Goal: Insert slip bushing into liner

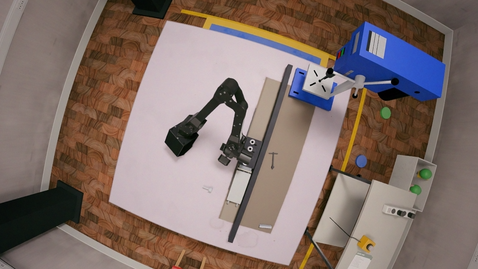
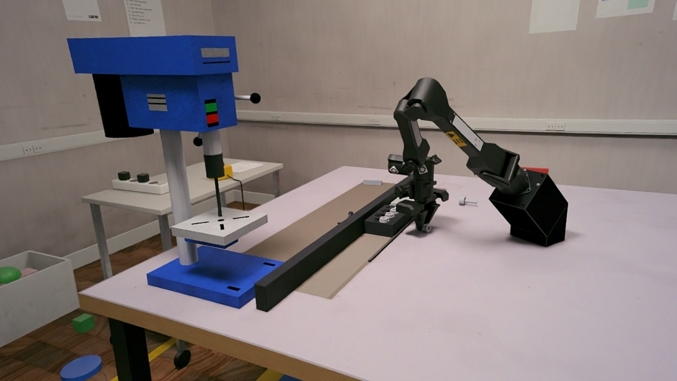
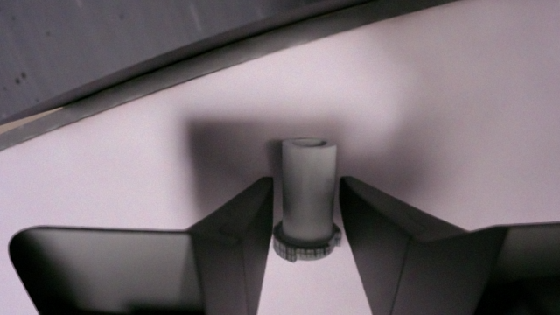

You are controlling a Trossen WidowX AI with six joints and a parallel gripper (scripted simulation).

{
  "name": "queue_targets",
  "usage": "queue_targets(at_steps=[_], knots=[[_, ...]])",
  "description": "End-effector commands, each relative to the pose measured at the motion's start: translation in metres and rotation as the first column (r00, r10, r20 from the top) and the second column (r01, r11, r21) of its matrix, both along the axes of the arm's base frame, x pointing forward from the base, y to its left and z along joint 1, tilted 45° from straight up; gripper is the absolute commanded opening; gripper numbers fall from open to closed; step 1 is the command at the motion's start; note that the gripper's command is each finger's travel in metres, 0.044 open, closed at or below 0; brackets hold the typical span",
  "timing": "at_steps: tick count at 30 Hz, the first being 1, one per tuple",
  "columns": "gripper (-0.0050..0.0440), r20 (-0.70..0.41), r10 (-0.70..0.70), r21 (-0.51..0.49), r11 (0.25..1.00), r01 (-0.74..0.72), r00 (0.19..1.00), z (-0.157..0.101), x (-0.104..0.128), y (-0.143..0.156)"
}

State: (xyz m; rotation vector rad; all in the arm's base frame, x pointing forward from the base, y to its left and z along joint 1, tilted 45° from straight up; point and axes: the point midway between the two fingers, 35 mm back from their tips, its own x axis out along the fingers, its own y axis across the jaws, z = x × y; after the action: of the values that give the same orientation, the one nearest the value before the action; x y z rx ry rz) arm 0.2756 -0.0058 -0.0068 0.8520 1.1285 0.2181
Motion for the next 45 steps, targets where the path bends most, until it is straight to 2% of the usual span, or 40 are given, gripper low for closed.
queue_targets(at_steps=[1,6,12,14,16,17,23,30,40,45], knots=[[0.0109,0.004,0.0,-0.002,1.0,0.0,1.0,0.001,0.001,0.0],[0.0075,0.004,0.0,-0.002,1.0,0.0,1.0,0.001,0.001,0.0],[0.0075,0.004,0.0,-0.002,1.0,0.0,1.0,0.001,0.001,0.0],[0.0027,0.004,0.0,-0.002,1.0,0.0,1.0,0.001,0.001,0.0],[0.0027,0.004,0.0,-0.002,1.0,0.0,1.0,0.001,0.001,0.0],[0.0003,0.004,0.0,-0.002,1.0,0.0,1.0,0.001,0.001,0.0],[-0.0002,0.001,0.0,-0.002,1.0,0.0,1.0,0.001,0.0,0.0],[-0.0005,0.021,0.0,-0.011,1.0,0.0,1.0,0.026,-0.008,-0.02],[-0.005,0.025,-0.001,-0.011,1.0,0.002,1.0,0.04,-0.018,-0.03],[-0.005,0.06,0.078,-0.057,0.996,-0.075,0.995,0.038,-0.023,-0.023]])
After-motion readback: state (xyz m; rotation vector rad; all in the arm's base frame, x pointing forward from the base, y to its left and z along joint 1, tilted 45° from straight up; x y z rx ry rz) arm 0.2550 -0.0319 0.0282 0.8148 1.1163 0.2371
